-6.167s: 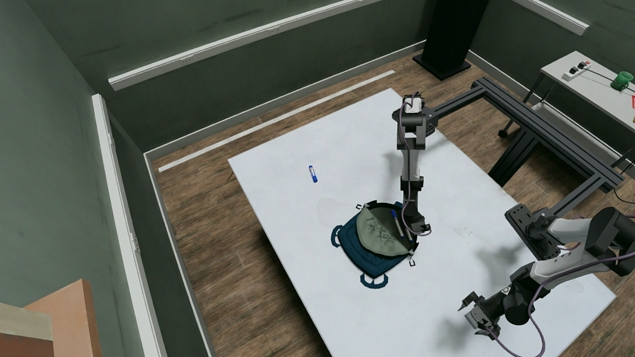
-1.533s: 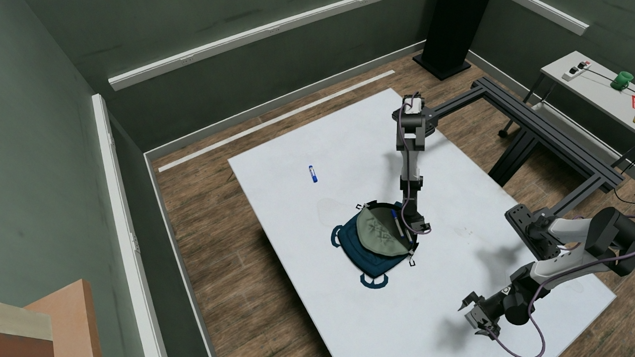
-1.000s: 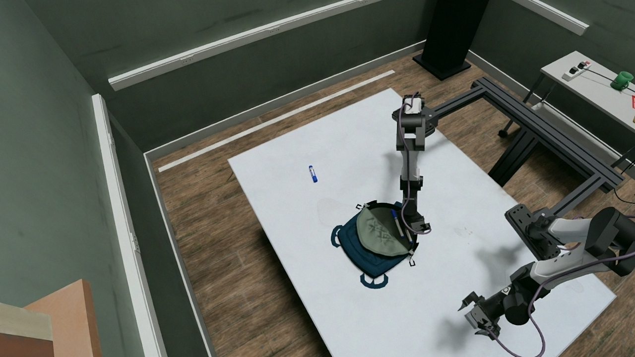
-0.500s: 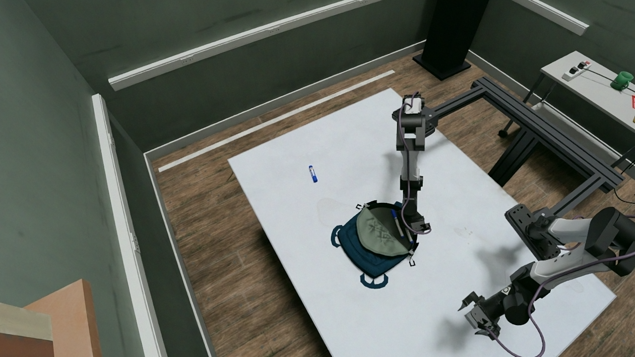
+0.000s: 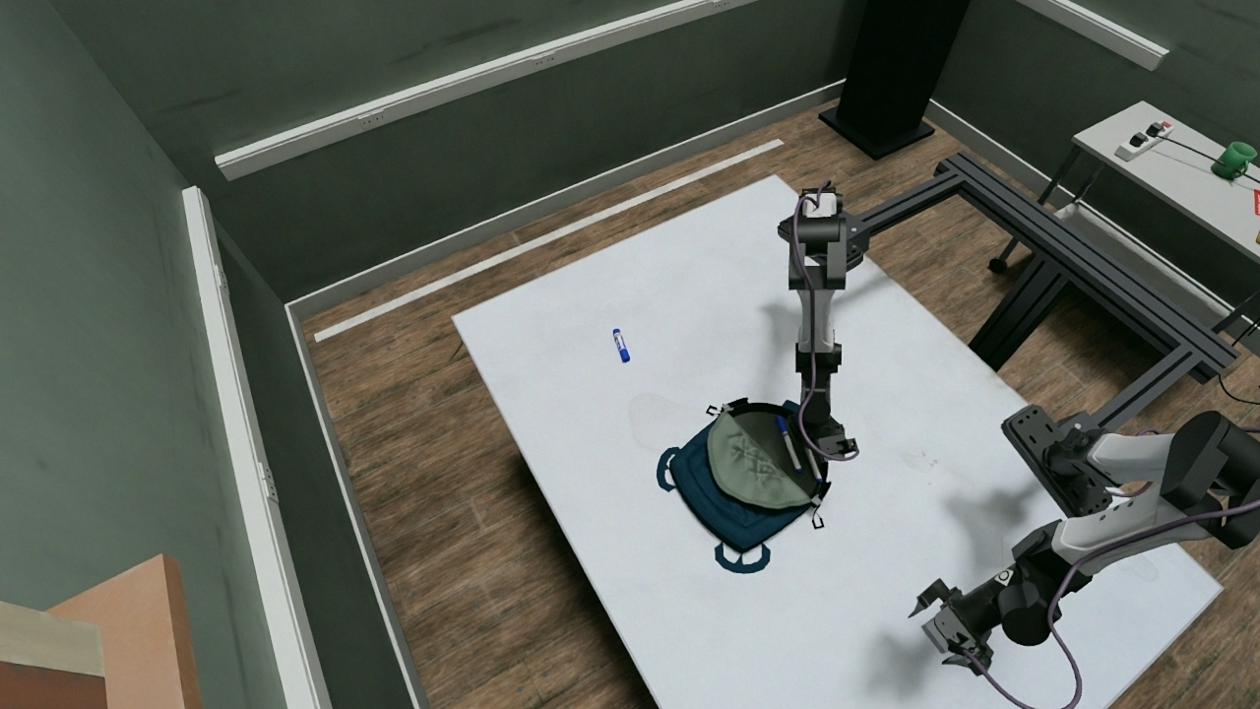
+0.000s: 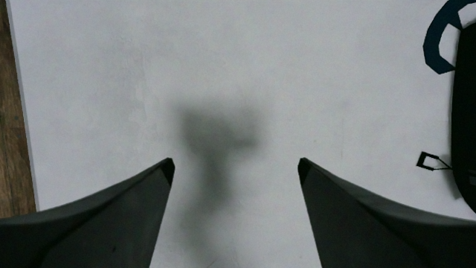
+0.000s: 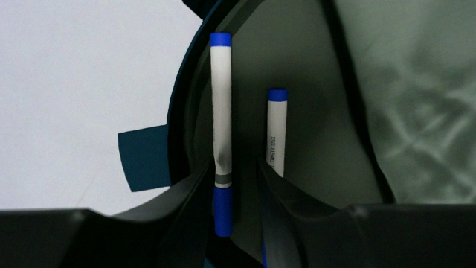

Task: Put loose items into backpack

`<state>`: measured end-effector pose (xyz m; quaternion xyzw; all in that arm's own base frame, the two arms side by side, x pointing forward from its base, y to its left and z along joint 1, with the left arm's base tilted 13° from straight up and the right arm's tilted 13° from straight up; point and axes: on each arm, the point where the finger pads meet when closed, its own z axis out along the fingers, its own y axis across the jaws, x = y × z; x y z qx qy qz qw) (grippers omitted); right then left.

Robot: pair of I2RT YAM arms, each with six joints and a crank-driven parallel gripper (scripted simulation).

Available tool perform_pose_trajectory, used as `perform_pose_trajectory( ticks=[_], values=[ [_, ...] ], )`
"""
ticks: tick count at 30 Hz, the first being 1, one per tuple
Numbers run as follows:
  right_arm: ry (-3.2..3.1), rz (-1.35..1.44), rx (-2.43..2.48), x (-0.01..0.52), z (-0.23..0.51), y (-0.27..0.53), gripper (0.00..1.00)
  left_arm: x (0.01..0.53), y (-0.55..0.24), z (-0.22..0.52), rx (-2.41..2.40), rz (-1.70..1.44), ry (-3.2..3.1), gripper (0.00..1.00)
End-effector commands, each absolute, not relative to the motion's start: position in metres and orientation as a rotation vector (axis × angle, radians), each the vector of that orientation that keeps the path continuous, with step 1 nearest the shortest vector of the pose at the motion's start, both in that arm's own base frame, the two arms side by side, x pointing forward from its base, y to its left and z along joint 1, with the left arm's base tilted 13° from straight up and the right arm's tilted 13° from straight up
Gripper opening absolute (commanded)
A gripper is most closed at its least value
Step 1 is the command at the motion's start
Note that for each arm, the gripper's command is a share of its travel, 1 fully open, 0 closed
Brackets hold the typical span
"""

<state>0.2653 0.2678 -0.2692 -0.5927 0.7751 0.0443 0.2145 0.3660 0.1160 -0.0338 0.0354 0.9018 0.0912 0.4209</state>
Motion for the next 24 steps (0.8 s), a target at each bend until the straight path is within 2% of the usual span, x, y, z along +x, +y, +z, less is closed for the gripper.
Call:
perform_pose_trajectory(
  ticks=[1, 12, 13, 24],
  values=[
    [2.117, 0.132, -1.612, 0.277, -0.251, 0.285, 0.29, 0.369, 0.115, -0.030, 0.094, 0.228, 2.245, 0.90],
    [2.116, 0.134, -1.611, 0.277, -0.241, 0.288, 0.29, 0.369, 0.115, -0.030, 0.094, 0.228, 2.245, 0.90],
    [2.116, 0.133, -1.611, 0.277, -0.241, 0.288, 0.75, 0.369, 0.115, -0.030, 0.094, 0.228, 2.245, 0.90],
    [2.134, 0.130, -1.634, 0.269, -0.252, 0.279, 0.75, 0.369, 0.115, -0.030, 0.094, 0.228, 2.245, 0.90]
  ],
)
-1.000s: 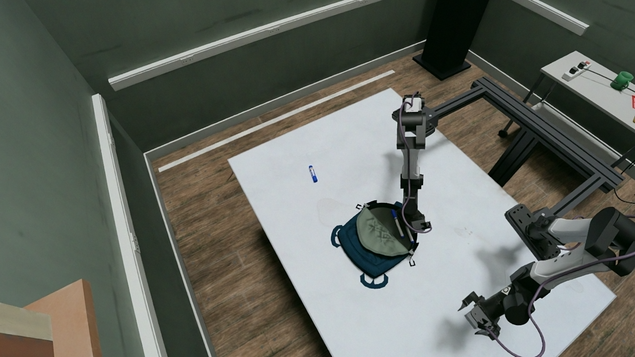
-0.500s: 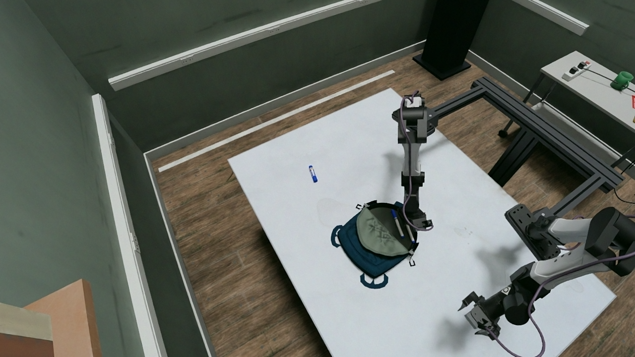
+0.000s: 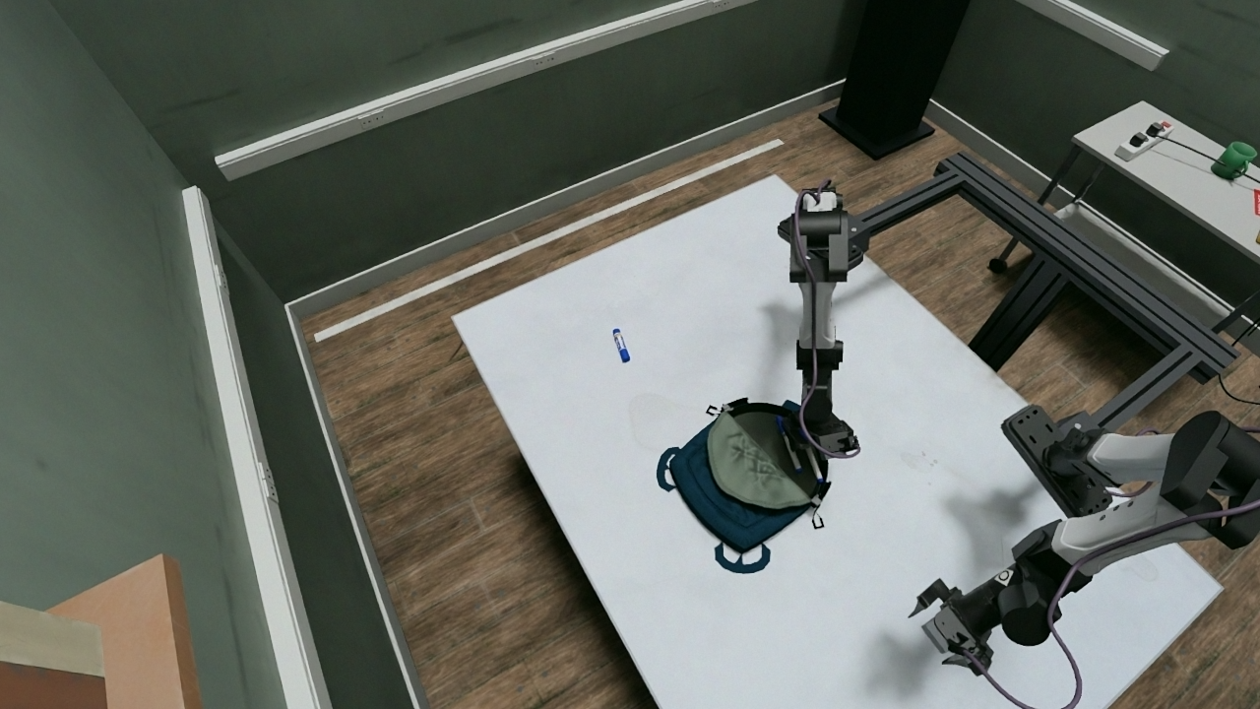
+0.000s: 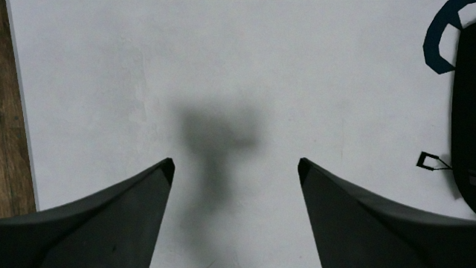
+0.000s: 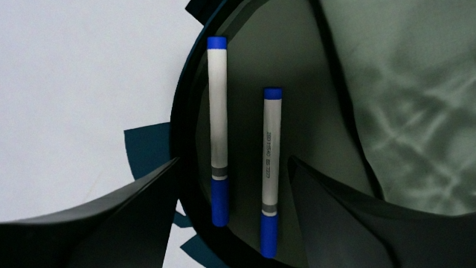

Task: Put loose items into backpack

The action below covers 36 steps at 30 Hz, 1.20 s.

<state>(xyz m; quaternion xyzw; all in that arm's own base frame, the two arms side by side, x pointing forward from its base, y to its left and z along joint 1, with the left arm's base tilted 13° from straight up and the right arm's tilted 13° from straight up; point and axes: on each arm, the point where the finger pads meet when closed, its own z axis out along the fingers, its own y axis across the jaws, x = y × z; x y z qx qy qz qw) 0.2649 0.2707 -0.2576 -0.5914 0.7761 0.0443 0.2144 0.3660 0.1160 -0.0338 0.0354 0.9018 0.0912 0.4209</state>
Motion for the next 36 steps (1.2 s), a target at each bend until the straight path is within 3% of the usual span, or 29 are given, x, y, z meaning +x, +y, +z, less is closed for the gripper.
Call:
perform_pose_trajectory(
  ticks=[1, 36],
  values=[
    [2.134, 0.130, -1.634, 0.269, -0.252, 0.279, 0.75, 0.369, 0.115, -0.030, 0.094, 0.228, 2.245, 0.90],
    [2.142, 0.126, -1.629, 0.242, -0.165, 0.245, 0.75, 0.369, 0.115, -0.030, 0.094, 0.228, 2.245, 0.90]
  ],
)
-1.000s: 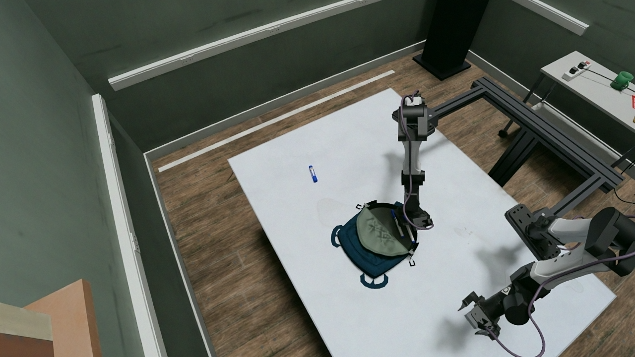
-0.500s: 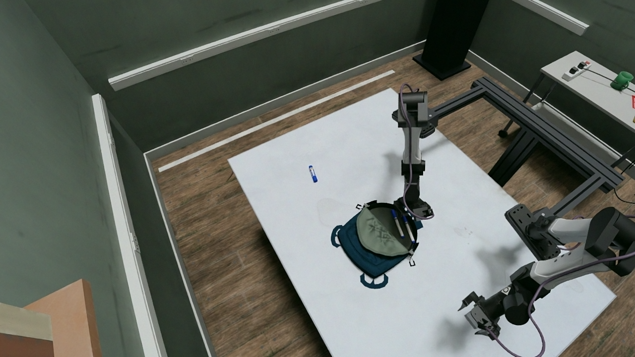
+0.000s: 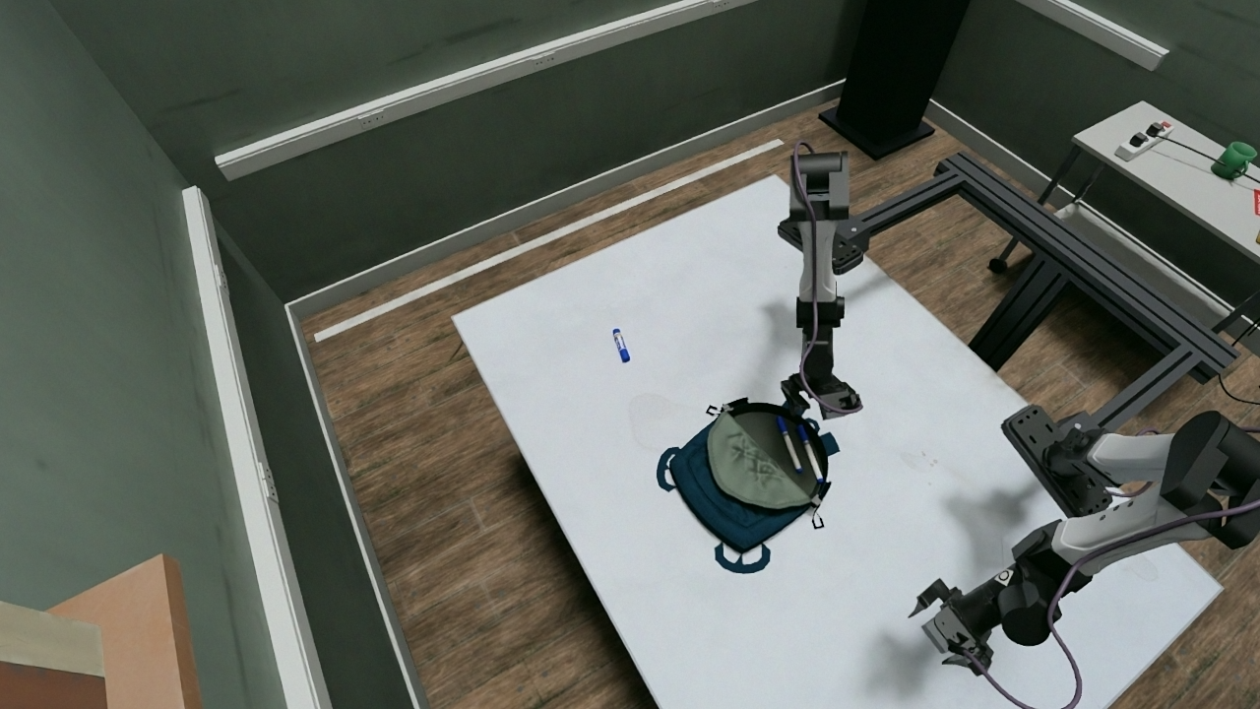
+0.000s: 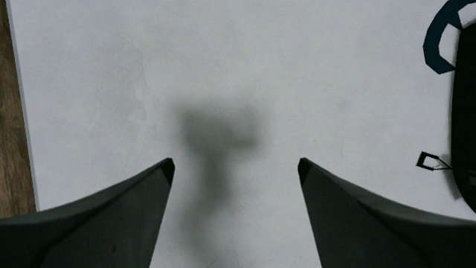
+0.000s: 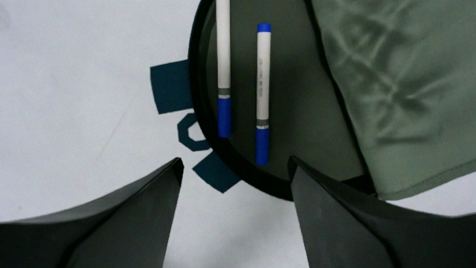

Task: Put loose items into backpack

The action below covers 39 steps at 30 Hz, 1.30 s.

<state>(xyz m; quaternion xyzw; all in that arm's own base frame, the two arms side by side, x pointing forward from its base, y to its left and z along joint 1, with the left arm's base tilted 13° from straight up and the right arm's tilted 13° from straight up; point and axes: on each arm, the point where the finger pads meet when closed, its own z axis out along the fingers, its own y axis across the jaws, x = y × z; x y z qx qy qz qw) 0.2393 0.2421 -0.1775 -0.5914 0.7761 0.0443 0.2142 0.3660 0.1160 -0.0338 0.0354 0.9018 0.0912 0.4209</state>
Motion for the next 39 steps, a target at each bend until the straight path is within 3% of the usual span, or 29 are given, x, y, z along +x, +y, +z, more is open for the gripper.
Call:
perform_pose_trajectory(
  ticks=[1, 29, 39],
  values=[
    [2.150, 0.109, -1.546, 0.250, -0.159, 0.238, 0.50, 0.369, 0.115, -0.030, 0.094, 0.228, 2.245, 0.90],
    [2.337, -0.208, -0.262, 0.273, -0.067, 0.016, 0.50, 0.369, 0.115, -0.030, 0.094, 0.228, 2.245, 0.90],
    [2.197, -0.431, 0.341, 0.327, -0.081, -0.034, 0.50, 0.369, 0.115, -0.030, 0.094, 0.228, 2.245, 0.90]
  ],
)
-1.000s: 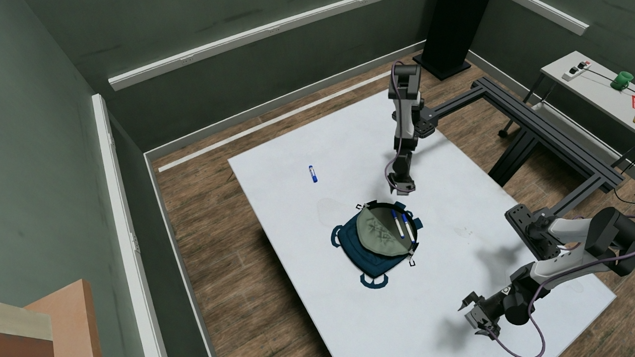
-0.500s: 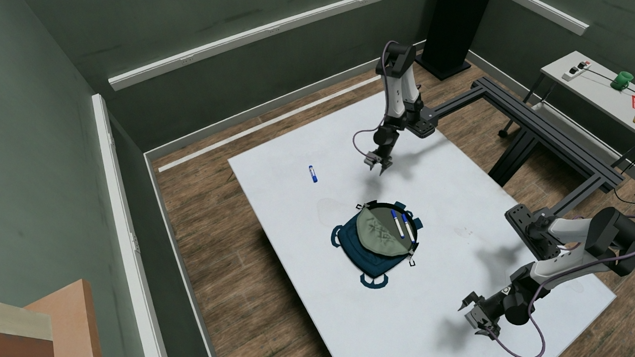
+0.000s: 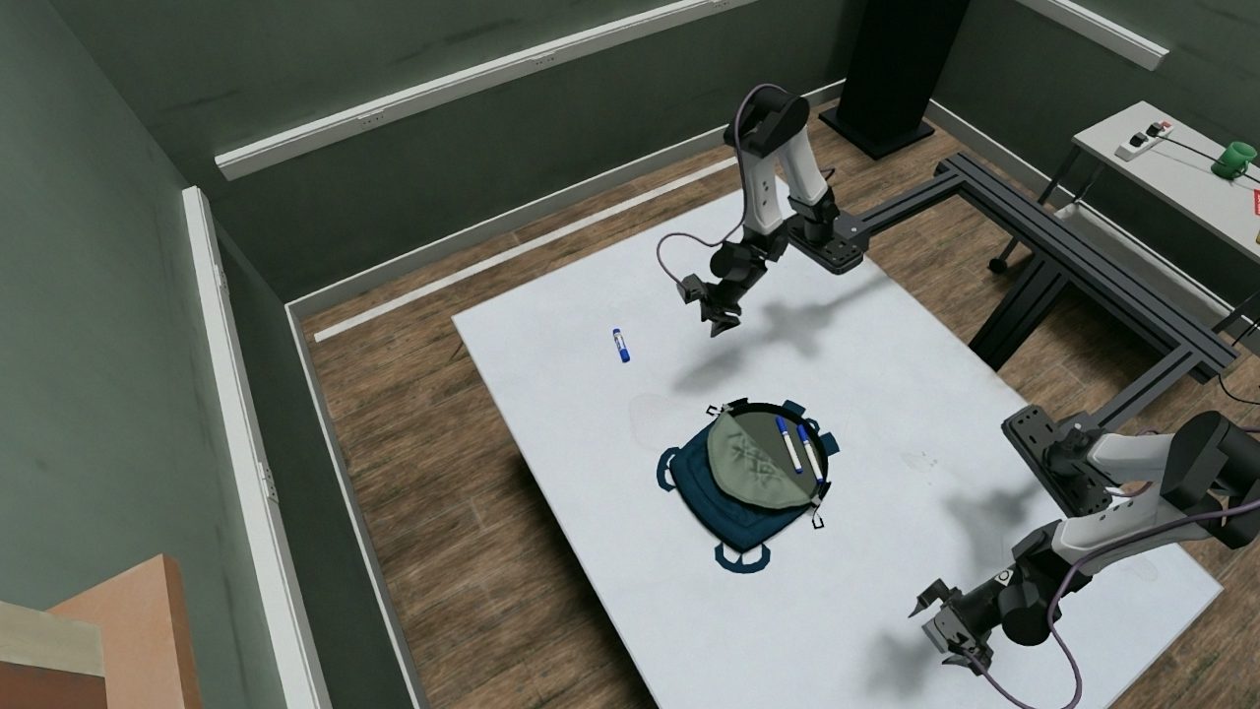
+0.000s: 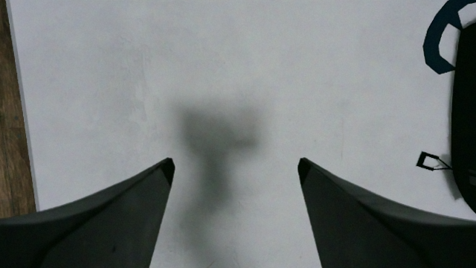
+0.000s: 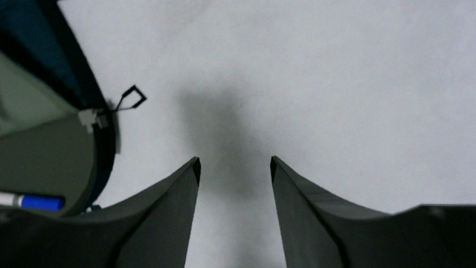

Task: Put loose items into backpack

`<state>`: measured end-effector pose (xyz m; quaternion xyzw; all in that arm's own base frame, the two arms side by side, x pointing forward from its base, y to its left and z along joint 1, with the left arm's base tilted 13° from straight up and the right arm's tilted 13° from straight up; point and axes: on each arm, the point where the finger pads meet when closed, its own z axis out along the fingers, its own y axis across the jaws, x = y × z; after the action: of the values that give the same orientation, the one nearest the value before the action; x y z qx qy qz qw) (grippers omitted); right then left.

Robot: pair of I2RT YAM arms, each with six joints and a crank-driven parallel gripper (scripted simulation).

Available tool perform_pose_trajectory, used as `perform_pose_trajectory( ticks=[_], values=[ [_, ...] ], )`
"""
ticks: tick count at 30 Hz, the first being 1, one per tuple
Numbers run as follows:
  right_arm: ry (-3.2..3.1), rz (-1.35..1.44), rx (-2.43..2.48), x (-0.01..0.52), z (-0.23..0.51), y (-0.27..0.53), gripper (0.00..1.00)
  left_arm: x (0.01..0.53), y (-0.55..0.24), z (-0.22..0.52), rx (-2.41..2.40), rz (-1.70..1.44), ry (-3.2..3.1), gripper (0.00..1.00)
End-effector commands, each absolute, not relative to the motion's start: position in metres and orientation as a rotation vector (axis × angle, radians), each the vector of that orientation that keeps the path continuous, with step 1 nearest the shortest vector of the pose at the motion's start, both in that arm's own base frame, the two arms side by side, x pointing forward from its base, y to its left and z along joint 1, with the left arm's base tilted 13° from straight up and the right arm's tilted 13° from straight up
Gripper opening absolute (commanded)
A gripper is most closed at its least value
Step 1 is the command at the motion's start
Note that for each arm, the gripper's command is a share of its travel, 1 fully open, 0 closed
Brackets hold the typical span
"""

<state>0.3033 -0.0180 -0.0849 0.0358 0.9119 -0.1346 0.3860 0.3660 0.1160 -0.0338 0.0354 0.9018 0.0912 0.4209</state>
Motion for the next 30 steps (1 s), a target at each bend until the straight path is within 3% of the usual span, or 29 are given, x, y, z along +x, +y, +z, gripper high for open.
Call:
perform_pose_trajectory(
  ticks=[1, 30],
  values=[
    [2.178, -0.454, 0.402, 0.332, -0.083, -0.040, 0.50, 0.369, 0.115, -0.030, 0.094, 0.228, 2.245, 0.90],
    [1.351, -0.910, 1.697, 0.451, -0.138, -0.163, 0.50, 0.369, 0.115, -0.030, 0.094, 0.228, 2.245, 0.90]
  ],
)
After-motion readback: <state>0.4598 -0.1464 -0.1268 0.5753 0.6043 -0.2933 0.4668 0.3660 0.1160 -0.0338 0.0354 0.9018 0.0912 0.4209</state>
